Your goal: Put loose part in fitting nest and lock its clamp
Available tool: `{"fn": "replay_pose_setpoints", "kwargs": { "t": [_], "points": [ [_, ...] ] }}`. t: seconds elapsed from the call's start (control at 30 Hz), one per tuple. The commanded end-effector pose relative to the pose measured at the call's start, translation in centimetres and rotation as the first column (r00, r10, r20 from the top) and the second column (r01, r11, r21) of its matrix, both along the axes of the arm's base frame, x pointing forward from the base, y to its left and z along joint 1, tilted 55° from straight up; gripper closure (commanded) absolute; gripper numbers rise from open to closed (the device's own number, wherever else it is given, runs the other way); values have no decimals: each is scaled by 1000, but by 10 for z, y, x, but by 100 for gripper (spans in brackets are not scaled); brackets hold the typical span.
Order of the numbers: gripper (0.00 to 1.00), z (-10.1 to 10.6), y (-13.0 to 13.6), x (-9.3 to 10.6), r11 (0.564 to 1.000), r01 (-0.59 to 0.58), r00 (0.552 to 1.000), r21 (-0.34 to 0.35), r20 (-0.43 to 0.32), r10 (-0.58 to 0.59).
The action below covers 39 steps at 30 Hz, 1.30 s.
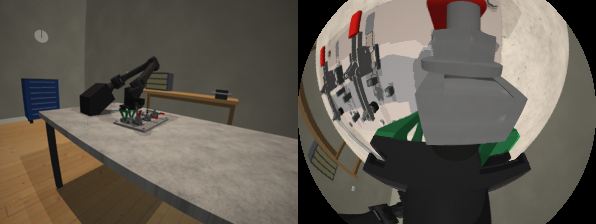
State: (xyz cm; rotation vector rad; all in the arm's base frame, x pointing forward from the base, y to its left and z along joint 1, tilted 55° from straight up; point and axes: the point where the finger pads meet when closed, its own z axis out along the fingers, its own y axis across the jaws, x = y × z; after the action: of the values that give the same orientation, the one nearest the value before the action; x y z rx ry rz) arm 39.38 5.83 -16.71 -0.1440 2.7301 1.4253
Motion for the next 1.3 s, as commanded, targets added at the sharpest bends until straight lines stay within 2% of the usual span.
{"fn": "replay_pose_setpoints", "kwargs": {
  "t": [0.0, 0.47, 1.27],
  "points": [
    [100, 0, 1, 14, 1000, -10, 1000, -2, 30, 10],
    [100, 0, 2, 13, 1000, -7, 1000, 1, 9, 7],
    [100, 0, 0, 14, 1000, -5, 1000, -1, 24, 5]
  ]
}}
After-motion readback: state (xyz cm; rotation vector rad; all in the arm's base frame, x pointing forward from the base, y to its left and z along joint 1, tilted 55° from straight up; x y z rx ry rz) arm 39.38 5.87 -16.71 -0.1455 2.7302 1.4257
